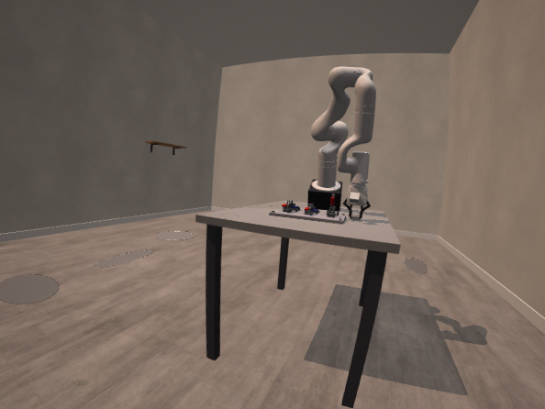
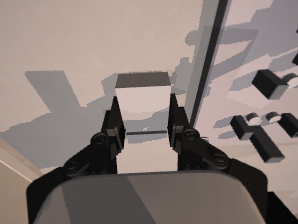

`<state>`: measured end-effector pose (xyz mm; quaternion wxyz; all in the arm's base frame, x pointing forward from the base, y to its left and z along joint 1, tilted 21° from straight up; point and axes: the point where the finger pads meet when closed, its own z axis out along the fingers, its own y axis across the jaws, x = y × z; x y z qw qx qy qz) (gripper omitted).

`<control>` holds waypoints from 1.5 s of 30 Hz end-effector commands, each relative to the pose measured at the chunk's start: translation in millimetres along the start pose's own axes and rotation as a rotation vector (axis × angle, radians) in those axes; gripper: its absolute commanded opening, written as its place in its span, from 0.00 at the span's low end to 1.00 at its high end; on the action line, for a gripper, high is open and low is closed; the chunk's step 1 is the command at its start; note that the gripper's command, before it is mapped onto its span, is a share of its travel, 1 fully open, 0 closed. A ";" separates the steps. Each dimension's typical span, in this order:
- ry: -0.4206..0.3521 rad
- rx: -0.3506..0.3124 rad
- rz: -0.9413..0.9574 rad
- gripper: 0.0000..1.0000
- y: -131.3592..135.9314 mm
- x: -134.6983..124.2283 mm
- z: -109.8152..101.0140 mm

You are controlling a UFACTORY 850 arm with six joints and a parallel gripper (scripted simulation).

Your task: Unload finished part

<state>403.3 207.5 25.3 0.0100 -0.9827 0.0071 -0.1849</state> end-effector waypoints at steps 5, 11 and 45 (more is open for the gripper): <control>0.001 0.001 0.000 0.00 -0.2 0.3 2.8; 0.001 0.001 0.000 0.00 -0.2 0.3 3.9; 0.001 0.001 0.000 0.69 -0.2 0.3 4.6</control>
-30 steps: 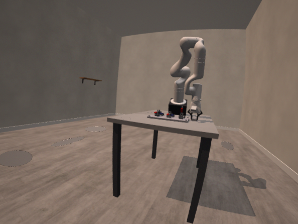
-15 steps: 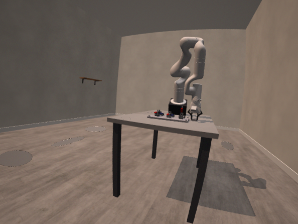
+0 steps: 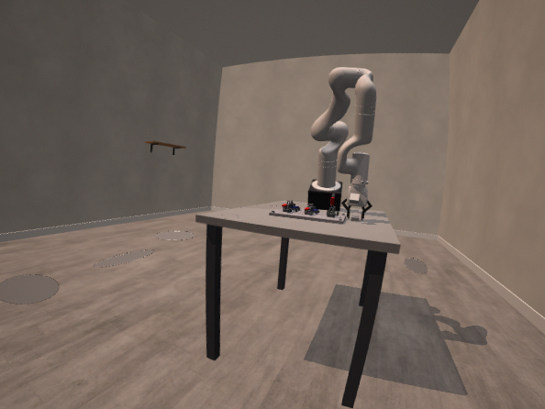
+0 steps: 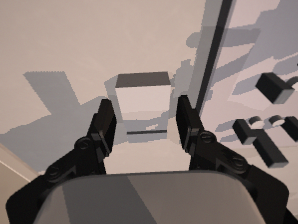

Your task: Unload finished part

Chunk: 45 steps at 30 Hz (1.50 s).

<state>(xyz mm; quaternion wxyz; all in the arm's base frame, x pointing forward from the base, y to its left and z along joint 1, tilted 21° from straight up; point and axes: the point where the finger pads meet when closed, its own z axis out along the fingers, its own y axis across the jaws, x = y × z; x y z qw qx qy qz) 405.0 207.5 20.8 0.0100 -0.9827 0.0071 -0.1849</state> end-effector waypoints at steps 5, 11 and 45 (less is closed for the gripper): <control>0.001 0.000 0.000 0.69 -0.2 0.4 -0.2; 0.001 0.000 0.000 0.69 -0.3 0.4 -0.2; 0.001 0.000 0.000 0.69 -0.2 0.3 -63.2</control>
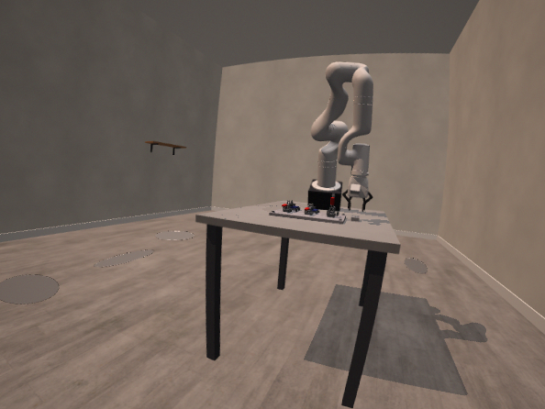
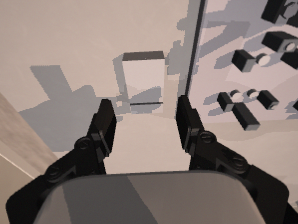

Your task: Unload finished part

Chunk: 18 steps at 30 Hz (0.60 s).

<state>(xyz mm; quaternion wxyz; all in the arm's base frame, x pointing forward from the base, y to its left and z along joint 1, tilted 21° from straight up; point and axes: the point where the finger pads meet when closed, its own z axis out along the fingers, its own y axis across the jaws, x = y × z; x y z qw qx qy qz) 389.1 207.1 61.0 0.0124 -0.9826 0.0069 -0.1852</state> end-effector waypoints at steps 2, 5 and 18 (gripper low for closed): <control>0.000 -0.004 -0.001 0.69 0.0 0.5 -27.4; 0.000 -0.004 -0.001 0.69 0.0 0.5 -30.7; 0.000 -0.004 -0.001 0.69 -0.1 0.5 -55.3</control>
